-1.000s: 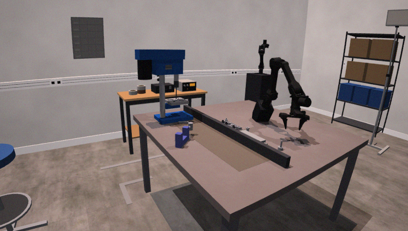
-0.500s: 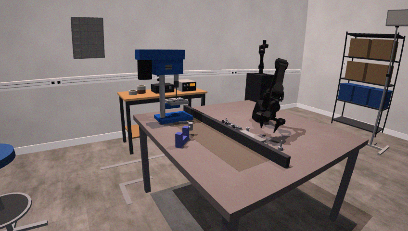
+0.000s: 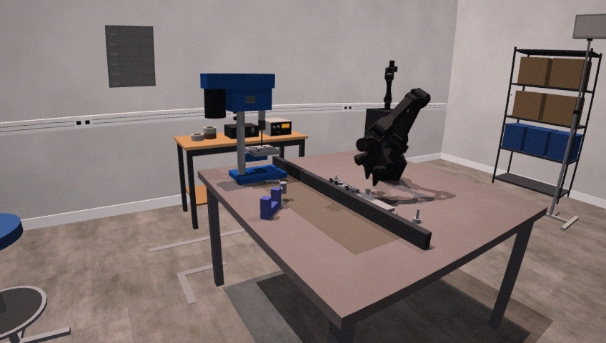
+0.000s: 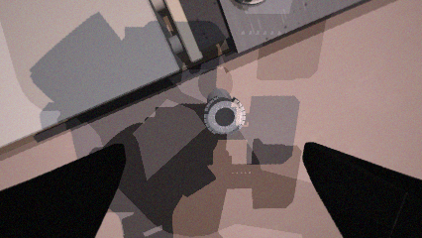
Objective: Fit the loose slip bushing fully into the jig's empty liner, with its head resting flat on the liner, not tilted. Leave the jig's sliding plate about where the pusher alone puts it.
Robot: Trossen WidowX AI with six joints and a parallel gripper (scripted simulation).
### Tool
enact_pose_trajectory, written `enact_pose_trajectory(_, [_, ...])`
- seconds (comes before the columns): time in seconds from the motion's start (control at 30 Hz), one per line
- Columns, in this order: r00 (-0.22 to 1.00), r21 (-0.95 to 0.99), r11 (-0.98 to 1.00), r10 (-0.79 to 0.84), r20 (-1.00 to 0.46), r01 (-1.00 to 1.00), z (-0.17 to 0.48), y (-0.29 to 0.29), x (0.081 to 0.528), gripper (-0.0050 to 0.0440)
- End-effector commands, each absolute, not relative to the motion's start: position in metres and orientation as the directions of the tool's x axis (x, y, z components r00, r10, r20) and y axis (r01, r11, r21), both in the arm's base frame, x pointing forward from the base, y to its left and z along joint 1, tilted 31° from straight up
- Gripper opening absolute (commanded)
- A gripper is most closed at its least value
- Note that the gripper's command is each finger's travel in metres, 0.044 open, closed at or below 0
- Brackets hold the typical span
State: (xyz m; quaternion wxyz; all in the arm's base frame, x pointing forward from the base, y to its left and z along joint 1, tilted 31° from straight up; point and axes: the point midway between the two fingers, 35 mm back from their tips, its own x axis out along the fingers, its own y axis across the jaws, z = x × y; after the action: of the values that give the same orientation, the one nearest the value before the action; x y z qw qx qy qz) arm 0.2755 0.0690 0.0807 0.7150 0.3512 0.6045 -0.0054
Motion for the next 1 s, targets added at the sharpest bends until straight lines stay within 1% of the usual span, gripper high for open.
enact_pose_trajectory(0.0, [0.273, 0.516, 0.710, 0.439, -0.856, 0.479, 0.081, 0.057, 0.277, 0.0440])
enact_pose_trajectory(0.97, [0.269, 0.510, 0.714, 0.433, -0.860, 0.480, 0.051, 0.072, 0.285, 0.0440])
